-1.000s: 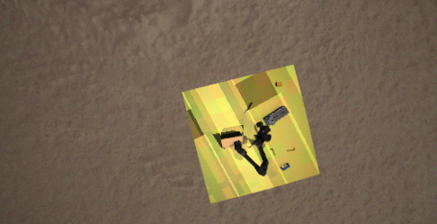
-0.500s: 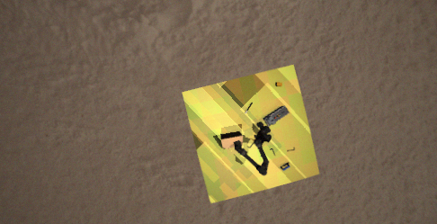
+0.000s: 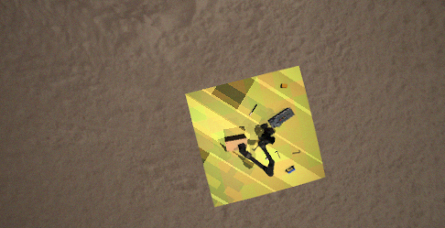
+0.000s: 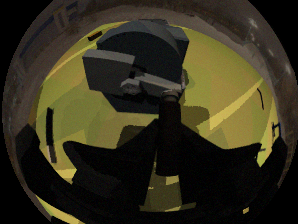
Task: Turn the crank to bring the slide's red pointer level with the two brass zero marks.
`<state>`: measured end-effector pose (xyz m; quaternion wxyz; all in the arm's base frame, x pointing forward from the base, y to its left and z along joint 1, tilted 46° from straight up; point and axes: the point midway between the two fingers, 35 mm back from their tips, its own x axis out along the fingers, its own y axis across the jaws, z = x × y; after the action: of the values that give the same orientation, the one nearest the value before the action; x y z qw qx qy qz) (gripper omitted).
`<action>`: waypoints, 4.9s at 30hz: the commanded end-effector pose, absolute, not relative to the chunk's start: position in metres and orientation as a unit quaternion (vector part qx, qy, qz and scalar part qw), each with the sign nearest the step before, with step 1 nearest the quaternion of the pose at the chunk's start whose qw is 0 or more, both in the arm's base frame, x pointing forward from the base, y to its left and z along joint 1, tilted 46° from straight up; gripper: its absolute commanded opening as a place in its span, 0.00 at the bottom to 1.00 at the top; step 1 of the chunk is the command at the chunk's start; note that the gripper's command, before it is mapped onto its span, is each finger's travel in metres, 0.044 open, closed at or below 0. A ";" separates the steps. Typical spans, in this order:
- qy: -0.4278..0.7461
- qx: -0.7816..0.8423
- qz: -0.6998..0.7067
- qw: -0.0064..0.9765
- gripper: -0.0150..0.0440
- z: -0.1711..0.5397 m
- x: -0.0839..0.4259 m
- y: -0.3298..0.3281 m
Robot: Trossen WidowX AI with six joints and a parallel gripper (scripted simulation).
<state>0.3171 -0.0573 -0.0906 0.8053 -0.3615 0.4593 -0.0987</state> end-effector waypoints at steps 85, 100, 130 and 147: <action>0.463 -0.359 -0.097 0.805 0.25 -0.127 0.307 -0.049; 0.463 -0.359 -0.097 0.805 0.25 -0.128 0.306 -0.048; 0.462 -0.359 -0.097 0.805 0.25 -0.132 0.305 -0.034; 0.462 -0.358 -0.097 0.805 0.25 -0.131 0.306 -0.021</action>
<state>0.3059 -0.0293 -0.1311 0.8040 -0.3568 0.4637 -0.1064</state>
